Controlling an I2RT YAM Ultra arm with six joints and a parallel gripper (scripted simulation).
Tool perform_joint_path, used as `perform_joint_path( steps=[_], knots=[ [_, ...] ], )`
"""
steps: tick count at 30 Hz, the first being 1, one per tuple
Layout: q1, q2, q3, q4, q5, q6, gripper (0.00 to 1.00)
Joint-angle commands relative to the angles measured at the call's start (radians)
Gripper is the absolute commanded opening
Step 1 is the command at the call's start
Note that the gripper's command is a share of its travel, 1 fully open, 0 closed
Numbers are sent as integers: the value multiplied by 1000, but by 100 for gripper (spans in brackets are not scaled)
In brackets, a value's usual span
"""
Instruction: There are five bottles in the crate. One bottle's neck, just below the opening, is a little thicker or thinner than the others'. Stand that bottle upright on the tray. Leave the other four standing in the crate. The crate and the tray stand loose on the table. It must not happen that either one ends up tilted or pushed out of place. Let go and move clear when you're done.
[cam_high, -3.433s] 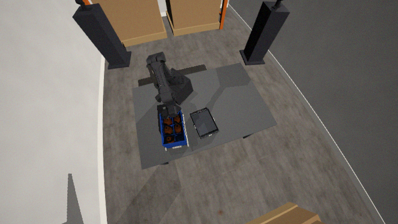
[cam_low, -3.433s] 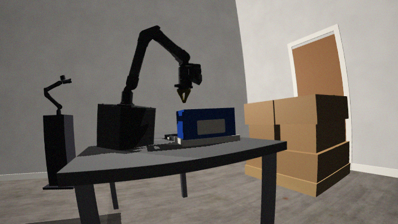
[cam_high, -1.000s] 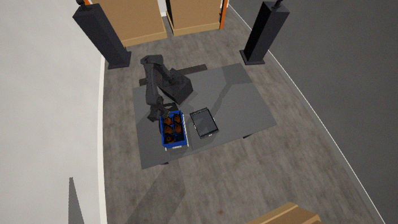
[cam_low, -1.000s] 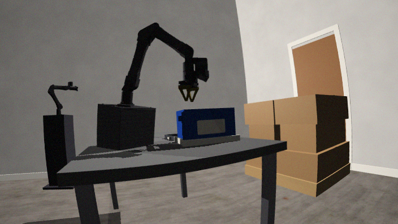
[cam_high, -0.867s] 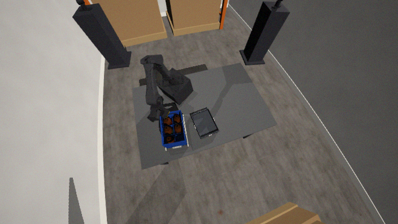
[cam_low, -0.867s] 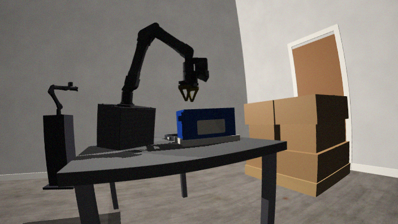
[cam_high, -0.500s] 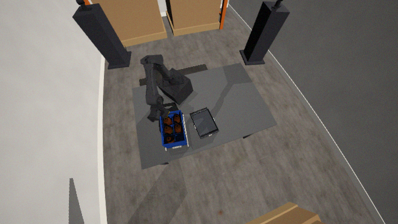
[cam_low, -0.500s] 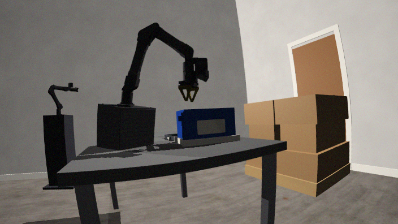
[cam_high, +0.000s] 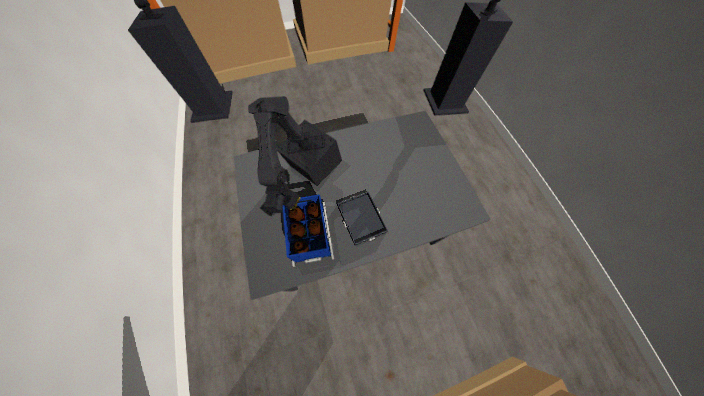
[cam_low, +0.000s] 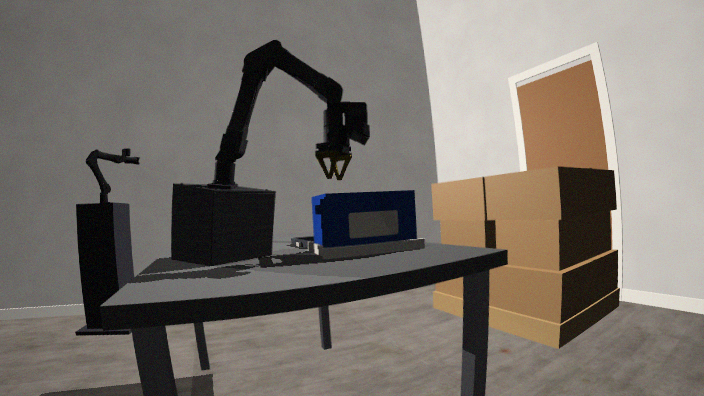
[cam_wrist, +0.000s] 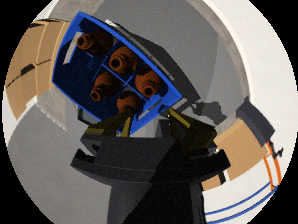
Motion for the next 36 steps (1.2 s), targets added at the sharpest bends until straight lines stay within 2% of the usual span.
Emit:
perform_joint_path(
  steps=[1,8,13,19,21,27,31,36],
  knots=[
    [4,-37,41,-14,3,-6,61],
    [-2,-32,36,21,2,-8,61],
    [-8,14,29,37,1,-10,61],
    [-13,-2,-20,54,0,-10,61],
    [-13,27,-26,62,-1,-11,61],
    [-16,25,-31,92,-1,-14,61],
    [-15,53,-49,111,-2,-16,61],
    [-15,40,-33,126,-1,-16,61]
  ],
)
